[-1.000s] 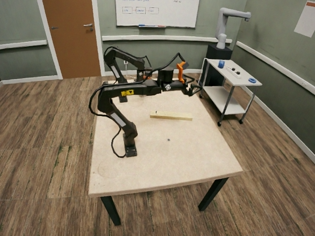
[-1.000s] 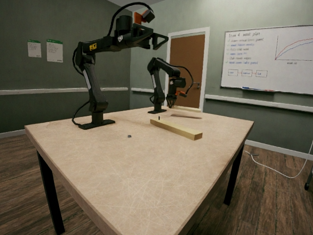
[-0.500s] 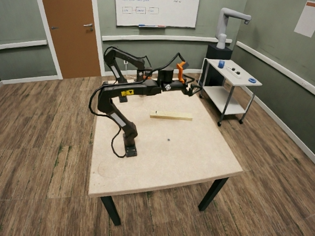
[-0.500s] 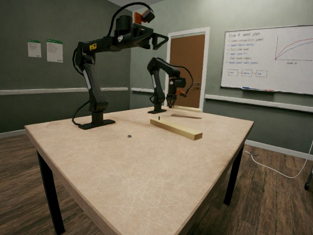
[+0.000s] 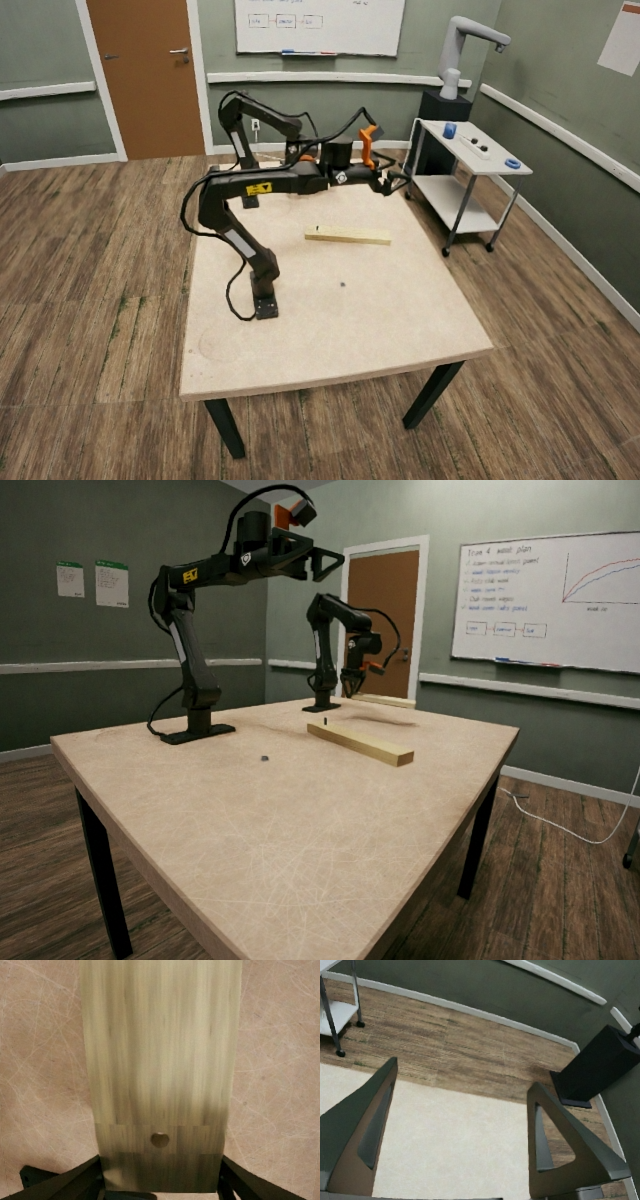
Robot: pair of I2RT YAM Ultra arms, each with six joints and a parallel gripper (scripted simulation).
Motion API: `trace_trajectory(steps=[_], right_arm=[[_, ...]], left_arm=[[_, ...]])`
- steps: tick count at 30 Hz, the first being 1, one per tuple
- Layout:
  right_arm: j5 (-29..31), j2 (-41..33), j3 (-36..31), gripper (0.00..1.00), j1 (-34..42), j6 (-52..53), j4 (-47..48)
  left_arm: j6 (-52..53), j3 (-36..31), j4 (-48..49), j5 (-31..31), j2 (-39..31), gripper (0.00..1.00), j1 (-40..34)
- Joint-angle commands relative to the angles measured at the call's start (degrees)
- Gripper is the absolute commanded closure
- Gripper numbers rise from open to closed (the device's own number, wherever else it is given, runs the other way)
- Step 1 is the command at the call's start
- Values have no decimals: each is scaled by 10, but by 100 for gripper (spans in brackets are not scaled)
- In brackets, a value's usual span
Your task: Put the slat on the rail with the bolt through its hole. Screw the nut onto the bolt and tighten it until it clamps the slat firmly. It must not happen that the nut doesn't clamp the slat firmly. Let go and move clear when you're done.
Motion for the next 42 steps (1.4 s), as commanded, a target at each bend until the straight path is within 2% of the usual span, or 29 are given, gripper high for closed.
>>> trace_trajectory(steps=[1,14,42], right_arm=[[-3,-4,4,0,-1,4,-3],[-3,-4,4,0,-1,4,-3],[-3,-4,4,0,-1,4,-3]], left_arm=[[-7,40,5,-4,16,28,-21],[-17,150,5,-4,125,28,-115],[-35,333,6,-4,308,28,-271]])
